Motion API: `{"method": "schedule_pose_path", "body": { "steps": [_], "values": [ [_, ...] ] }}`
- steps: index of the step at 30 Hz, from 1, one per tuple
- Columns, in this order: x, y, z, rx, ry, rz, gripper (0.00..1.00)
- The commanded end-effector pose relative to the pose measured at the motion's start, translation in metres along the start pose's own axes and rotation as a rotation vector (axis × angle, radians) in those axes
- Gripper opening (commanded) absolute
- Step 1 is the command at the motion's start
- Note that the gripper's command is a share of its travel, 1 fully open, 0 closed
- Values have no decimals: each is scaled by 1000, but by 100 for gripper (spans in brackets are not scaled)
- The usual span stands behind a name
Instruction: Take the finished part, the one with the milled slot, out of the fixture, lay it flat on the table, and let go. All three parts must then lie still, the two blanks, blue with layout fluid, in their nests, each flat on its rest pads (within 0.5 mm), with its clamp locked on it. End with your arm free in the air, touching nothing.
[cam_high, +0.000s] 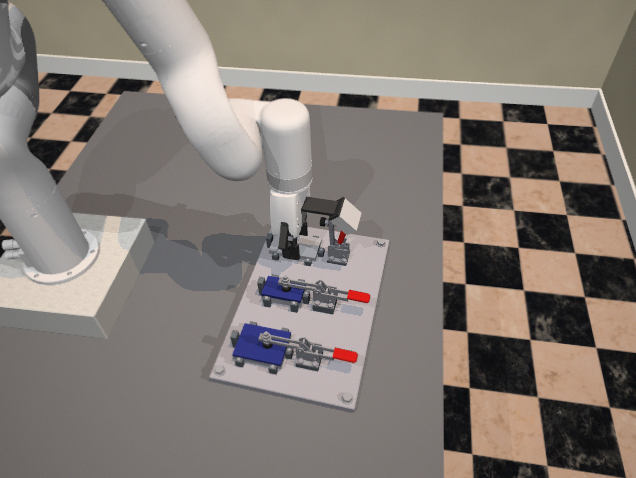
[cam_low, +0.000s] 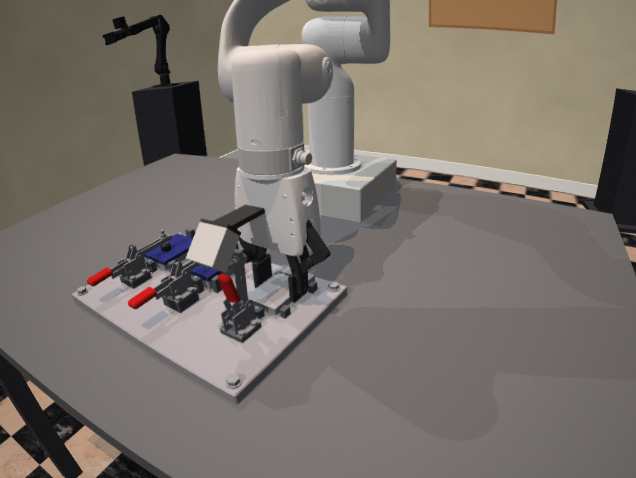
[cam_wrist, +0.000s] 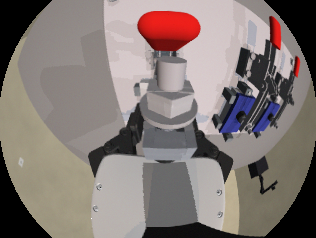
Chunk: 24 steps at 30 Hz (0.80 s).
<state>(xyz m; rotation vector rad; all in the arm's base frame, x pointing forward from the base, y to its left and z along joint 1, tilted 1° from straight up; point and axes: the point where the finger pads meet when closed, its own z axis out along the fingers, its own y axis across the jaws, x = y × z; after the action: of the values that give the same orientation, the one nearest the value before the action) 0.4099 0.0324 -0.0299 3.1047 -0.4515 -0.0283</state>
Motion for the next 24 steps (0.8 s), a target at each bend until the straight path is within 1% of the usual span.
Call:
{"method": "schedule_pose_path", "body": {
  "steps": [1, 8, 24],
  "values": [
    [1, 0, -3, 1, 4, 0, 0],
    [1, 0, -6, 1, 4, 0, 0],
    [1, 0, -20, 1, 4, 0, 0]
  ]
}}
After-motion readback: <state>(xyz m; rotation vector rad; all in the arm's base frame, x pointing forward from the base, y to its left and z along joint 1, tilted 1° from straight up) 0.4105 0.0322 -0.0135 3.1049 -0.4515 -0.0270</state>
